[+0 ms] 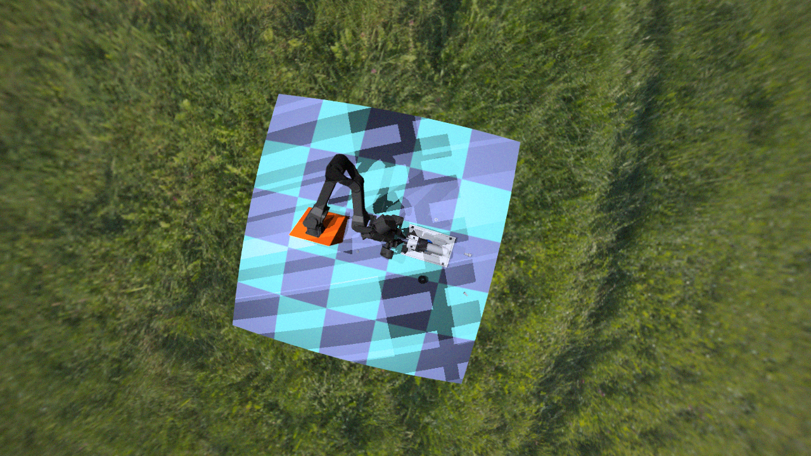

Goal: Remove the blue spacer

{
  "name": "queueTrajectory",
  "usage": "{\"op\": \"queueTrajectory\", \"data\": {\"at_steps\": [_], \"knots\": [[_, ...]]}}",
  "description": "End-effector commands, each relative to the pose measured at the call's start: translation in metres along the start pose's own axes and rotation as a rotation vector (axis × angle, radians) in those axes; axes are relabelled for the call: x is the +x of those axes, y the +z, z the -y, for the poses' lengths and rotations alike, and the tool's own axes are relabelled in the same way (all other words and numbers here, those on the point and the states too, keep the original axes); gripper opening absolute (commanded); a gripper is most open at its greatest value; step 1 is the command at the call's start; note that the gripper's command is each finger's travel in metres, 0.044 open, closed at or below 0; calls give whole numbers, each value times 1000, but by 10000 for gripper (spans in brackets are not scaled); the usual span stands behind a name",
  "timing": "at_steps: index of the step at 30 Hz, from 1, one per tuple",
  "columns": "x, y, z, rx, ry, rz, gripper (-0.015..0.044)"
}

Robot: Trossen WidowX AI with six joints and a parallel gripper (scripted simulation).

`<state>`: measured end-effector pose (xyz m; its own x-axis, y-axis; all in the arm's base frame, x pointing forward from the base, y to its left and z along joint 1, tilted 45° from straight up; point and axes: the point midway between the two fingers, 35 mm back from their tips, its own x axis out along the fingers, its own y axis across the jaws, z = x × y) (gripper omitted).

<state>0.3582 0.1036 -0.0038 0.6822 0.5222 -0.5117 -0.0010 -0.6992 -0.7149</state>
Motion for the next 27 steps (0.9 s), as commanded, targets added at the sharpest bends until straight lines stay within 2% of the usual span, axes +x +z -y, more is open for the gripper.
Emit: {"op": "queueTrajectory", "data": {"at_steps": [1,27], "knots": [[2,-4,0,-5,0,-8,0],[6,-9,1,-6,0,-8,0]]}}
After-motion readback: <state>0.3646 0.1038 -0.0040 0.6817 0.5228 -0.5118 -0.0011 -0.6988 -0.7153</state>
